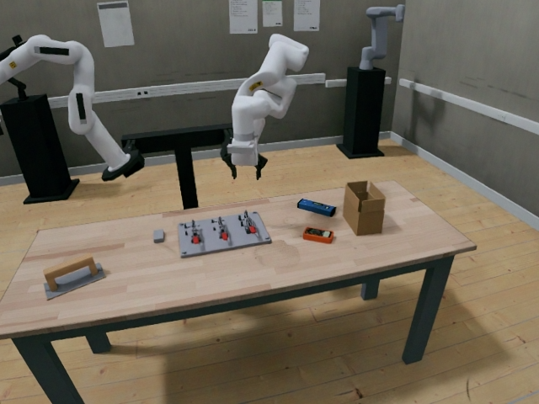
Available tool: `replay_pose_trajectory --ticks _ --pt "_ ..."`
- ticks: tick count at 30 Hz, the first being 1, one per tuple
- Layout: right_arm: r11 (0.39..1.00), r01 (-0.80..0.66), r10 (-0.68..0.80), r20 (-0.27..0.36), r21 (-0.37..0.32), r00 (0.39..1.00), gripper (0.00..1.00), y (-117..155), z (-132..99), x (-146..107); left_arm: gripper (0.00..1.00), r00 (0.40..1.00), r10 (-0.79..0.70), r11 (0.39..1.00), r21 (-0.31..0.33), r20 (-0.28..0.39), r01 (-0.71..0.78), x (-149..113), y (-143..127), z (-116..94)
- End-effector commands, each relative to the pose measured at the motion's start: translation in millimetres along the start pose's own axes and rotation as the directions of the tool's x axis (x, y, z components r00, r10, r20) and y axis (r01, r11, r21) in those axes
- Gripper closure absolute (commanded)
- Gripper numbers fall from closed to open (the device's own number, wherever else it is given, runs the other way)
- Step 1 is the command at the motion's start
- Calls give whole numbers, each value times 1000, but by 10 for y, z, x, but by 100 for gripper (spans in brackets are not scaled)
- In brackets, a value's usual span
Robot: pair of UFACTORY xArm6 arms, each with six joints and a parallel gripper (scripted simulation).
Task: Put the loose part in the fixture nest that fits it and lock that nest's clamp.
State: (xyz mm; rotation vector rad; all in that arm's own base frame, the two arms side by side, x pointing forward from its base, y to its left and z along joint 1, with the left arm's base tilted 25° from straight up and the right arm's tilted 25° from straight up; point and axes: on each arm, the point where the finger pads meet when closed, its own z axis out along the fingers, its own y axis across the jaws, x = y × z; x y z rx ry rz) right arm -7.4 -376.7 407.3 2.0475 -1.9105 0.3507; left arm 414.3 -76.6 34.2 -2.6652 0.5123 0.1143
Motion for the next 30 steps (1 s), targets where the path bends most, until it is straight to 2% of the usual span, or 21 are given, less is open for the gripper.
replay_pose_trajectory --ticks 1,9,30 --pt "998 -64 64 -18 11 998 0 49 -81 -5 0 997 -76 997 4 -12 76 -16 27 24" --pt "993 -113 113 -26 20 993 0 81 -122 -21 0 980 -199 980 2 -18 199 -80 79 97" --pt "993 -114 115 -26 21 993 0 82 -123 -22 0 934 -356 935 -3 -25 356 -169 151 189"
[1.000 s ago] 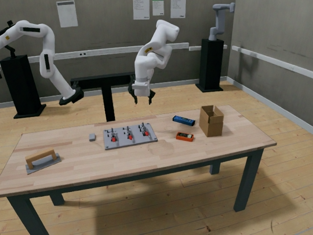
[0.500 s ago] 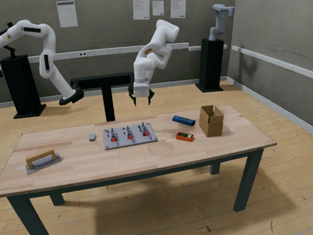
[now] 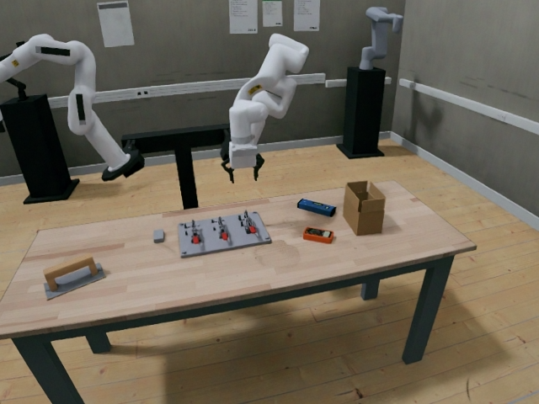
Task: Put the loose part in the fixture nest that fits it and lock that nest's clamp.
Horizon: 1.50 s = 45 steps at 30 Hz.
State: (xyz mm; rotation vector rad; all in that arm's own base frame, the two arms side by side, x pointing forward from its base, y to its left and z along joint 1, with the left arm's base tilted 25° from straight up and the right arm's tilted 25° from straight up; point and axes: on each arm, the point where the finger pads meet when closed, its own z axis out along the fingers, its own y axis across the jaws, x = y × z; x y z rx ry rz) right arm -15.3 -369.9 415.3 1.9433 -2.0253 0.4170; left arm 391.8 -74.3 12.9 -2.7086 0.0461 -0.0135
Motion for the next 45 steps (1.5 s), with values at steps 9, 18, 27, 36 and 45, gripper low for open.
replay_pose_trajectory --ticks 9,18,27,36,45 --pt "1000 0 0 -7 0 1000 0 0 -25 16 0 999 -50 999 -4 -8 50 -13 17 6" --pt "1000 0 0 -7 0 1000 0 0 -25 16 0 998 -60 998 -4 -8 60 -20 19 12" --pt "1000 0 0 -7 0 1000 0 0 -25 16 52 998 -62 998 -4 -8 62 -21 20 13" --pt "1000 0 0 -7 0 1000 0 0 -25 16 52 998 -62 998 -4 -8 62 66 14 12" --pt "1000 0 0 -7 0 1000 0 0 -25 16 52 998 -62 998 -4 -9 62 569 -15 7"
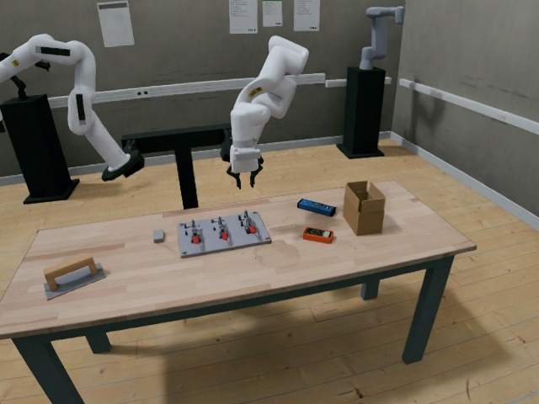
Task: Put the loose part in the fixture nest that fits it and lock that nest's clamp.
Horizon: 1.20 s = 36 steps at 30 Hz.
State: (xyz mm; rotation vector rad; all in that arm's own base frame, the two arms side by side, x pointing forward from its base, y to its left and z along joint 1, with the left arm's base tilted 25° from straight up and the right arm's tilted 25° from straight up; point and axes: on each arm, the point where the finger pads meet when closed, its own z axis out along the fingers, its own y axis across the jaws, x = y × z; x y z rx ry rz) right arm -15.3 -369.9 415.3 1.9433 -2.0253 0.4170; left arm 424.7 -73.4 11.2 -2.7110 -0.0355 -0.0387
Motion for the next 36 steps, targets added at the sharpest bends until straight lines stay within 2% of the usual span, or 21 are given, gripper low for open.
replay_pose_trajectory --ticks 1,2,4,7,11,19,21,28,36 --pt "1000 0 0 -7 0 1000 0 0 -25 16 52 1000 -1 1000 -2 -4 1 322 11 -17" --pt "1000 0 0 -7 0 1000 0 0 -25 16 52 1000 -1 1000 -2 -4 1 407 11 -18" --pt "1000 0 0 -7 0 1000 0 0 -25 16 52 1000 -1 1000 -2 -4 1 407 11 -18" --pt "1000 0 0 -7 0 1000 0 0 -25 16 52 1000 -1 1000 -2 -4 1 674 12 4" --pt "1000 0 0 -7 0 1000 0 0 -25 16 52 1000 -1 1000 -2 -4 1 923 12 253" --pt "1000 0 0 -7 0 1000 0 0 -25 16 52 1000 -1 1000 -2 -4 1 945 12 875" --pt "1000 0 0 -7 0 1000 0 0 -25 16 52 1000 -1 1000 -2 -4 1 945 12 875" --pt "1000 0 0 -7 0 1000 0 0 -25 16 52 1000 -1 1000 -1 -4 1 945 11 1147" --pt "1000 0 0 -7 0 1000 0 0 -25 16 52 1000 -1 1000 -1 -4 1 945 11 1187"
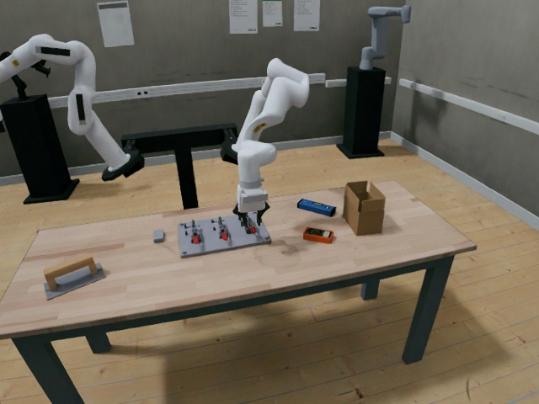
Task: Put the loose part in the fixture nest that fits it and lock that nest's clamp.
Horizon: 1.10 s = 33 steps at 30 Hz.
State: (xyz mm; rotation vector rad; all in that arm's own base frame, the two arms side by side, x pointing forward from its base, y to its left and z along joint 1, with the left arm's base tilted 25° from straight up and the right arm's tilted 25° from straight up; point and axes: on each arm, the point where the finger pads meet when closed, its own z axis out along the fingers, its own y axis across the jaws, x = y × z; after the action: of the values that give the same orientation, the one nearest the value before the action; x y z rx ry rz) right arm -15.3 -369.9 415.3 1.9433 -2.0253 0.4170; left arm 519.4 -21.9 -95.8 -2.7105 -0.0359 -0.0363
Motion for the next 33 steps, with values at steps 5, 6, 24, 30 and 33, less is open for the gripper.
replay_pose_trajectory --ticks 5,6,24,30,33 --pt "1000 0 0 -7 0 1000 0 0 -25 16 52 1000 -1 1000 -2 -6 1 24 4 -20" --pt "1000 0 0 -7 0 1000 0 0 -25 16 52 1000 -1 1000 -2 -6 1 24 4 -20" --pt "1000 0 0 -7 0 1000 0 0 -25 16 52 1000 -1 1000 -2 -6 1 25 4 109" --pt "1000 0 0 -7 0 1000 0 0 -25 16 52 1000 -1 1000 -2 -6 1 25 5 270" --pt "1000 0 0 -7 0 1000 0 0 -25 16 52 1000 -1 1000 -2 -6 1 25 5 322"
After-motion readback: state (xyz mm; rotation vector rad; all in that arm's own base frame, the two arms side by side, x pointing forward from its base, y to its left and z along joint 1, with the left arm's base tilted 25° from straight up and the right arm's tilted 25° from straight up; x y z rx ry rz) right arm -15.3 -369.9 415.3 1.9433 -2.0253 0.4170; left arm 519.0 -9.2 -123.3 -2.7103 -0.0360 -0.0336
